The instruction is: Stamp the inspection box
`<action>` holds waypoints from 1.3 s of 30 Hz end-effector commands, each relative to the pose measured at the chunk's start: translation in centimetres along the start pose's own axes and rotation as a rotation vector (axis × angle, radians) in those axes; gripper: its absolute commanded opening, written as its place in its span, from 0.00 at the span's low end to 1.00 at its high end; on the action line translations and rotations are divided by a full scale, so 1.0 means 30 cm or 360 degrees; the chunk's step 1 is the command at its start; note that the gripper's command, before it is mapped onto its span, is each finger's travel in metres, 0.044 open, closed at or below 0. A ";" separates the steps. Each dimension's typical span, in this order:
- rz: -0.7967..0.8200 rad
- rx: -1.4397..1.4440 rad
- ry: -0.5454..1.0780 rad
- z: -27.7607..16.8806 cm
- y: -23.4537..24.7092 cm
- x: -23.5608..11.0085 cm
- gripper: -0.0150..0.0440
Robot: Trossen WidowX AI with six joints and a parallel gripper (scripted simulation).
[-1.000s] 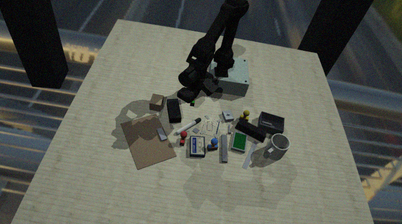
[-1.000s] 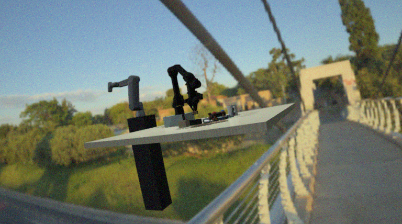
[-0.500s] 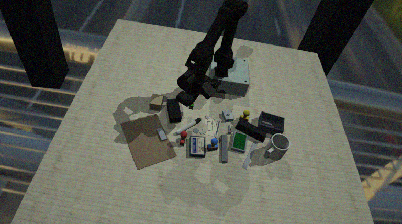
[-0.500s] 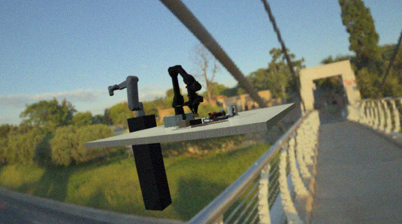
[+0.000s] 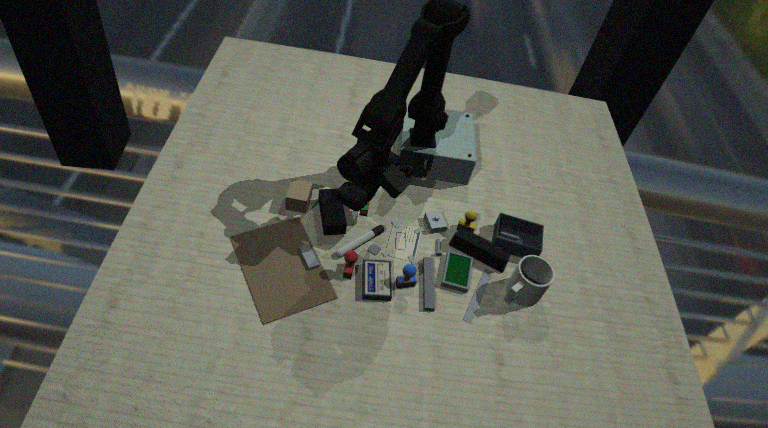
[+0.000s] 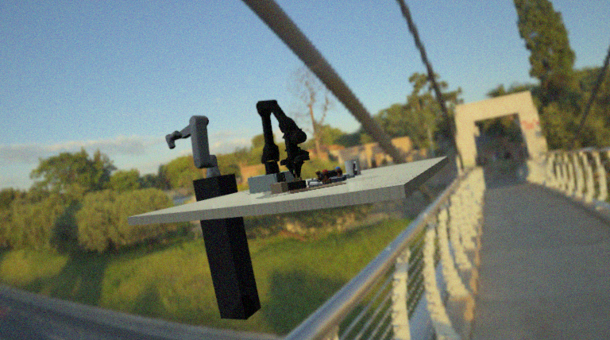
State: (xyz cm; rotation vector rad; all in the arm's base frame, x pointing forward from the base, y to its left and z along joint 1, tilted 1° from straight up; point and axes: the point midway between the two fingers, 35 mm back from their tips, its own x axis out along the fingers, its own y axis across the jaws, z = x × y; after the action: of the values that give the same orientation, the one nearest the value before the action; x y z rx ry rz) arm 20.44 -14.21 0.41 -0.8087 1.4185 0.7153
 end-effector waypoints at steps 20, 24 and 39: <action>0.0003 0.0000 0.0000 0.001 0.010 0.068 0.57; 0.0003 0.0000 0.0000 0.001 0.010 0.068 0.71; 0.0006 -0.0009 -0.0005 -0.001 0.004 -0.324 0.71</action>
State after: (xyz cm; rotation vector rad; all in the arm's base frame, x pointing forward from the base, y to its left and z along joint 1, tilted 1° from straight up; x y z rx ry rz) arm 20.12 -13.94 9.85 -0.8162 1.4134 0.7100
